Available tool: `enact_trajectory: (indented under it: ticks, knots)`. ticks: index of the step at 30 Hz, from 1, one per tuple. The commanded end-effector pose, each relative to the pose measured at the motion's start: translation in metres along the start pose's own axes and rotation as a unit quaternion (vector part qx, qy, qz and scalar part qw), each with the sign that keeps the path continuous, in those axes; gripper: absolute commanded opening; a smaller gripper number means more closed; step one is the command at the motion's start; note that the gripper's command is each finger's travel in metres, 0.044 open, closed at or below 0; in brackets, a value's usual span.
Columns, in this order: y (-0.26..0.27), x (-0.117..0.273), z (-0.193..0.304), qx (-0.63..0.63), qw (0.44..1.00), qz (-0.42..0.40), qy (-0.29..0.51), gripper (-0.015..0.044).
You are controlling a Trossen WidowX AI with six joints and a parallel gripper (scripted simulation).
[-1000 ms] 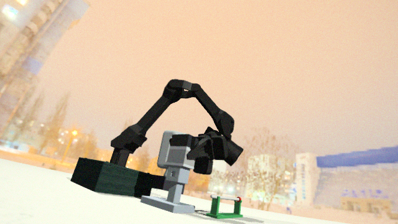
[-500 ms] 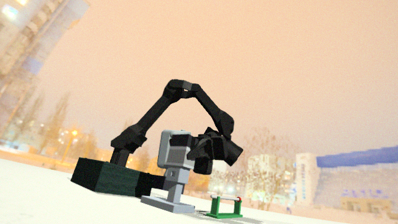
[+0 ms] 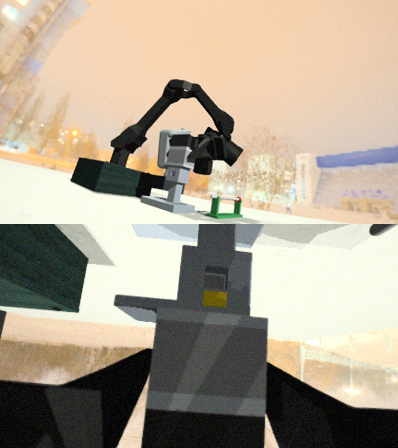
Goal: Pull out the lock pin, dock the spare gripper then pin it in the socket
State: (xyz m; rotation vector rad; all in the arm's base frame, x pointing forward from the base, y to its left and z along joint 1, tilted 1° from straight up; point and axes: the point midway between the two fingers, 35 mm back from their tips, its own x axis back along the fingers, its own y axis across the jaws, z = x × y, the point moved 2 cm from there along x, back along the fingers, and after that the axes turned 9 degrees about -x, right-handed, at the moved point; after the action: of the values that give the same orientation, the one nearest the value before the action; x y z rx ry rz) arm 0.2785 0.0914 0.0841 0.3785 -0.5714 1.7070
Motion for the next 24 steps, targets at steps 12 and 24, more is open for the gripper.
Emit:
enact_trajectory:
  ticks: [12,24]
  knots:
    - [-0.002,0.010,0.018,0.004,1.000,-0.002,0.003,0.0440]
    - [-0.004,0.021,0.036,0.008,1.000,-0.004,0.006,0.0440]
